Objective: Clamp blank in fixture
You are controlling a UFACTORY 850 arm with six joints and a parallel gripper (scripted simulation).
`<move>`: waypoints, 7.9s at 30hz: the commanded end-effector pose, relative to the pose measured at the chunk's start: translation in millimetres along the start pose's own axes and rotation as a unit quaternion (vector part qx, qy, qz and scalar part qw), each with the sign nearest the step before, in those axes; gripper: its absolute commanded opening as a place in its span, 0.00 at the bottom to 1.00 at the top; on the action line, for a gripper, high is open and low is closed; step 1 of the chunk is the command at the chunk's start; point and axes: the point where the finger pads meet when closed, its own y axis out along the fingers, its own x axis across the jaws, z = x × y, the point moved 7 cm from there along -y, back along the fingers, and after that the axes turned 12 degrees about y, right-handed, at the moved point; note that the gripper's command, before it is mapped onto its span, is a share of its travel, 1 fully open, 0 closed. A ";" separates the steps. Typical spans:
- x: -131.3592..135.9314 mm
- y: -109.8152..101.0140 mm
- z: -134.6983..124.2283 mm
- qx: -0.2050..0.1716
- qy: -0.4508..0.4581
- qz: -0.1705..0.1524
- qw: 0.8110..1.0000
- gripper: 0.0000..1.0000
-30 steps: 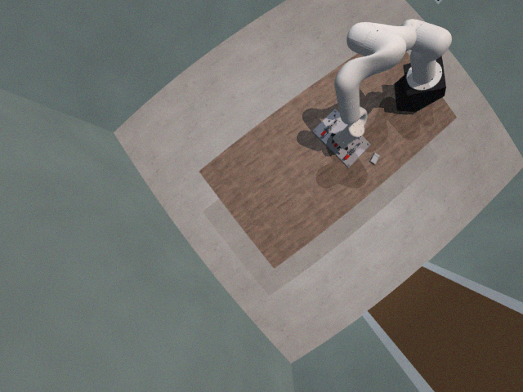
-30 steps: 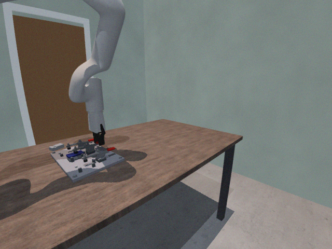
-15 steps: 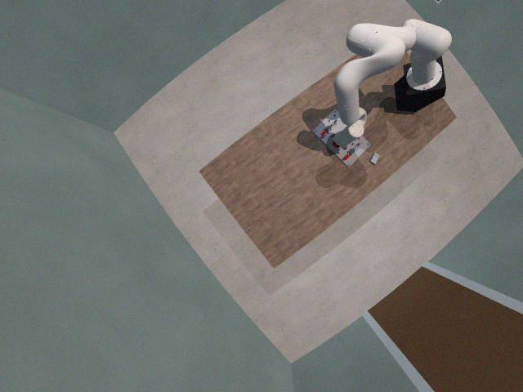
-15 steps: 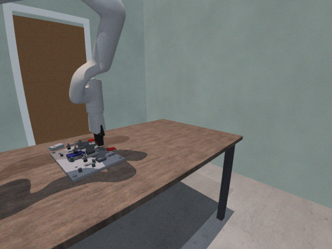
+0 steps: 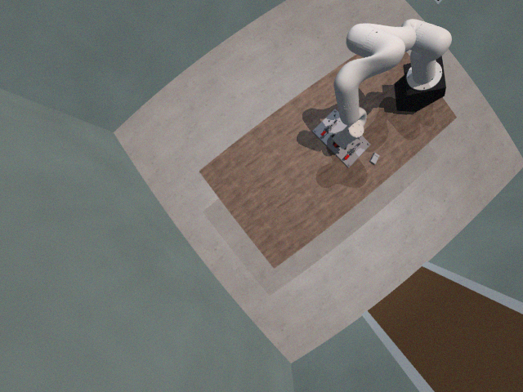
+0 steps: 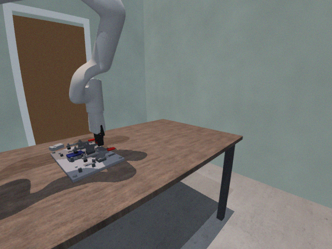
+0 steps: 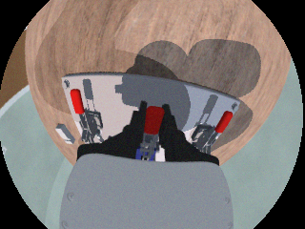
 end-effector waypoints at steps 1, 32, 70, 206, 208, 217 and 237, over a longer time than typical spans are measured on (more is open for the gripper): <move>-0.2 -0.4 0.6 0.001 0.000 0.000 1.000 0.00; -0.7 5.3 2.8 0.001 0.000 0.000 1.000 0.00; -0.7 -10.6 2.8 0.001 0.000 0.000 1.000 0.47; -0.7 -41.8 3.0 0.001 0.000 0.000 1.000 0.00; -0.7 -41.3 3.0 0.001 0.000 0.000 1.000 0.00; -0.7 -39.8 3.0 0.001 0.000 0.000 1.000 0.00; -0.7 -37.9 3.0 0.001 0.000 0.000 1.000 0.00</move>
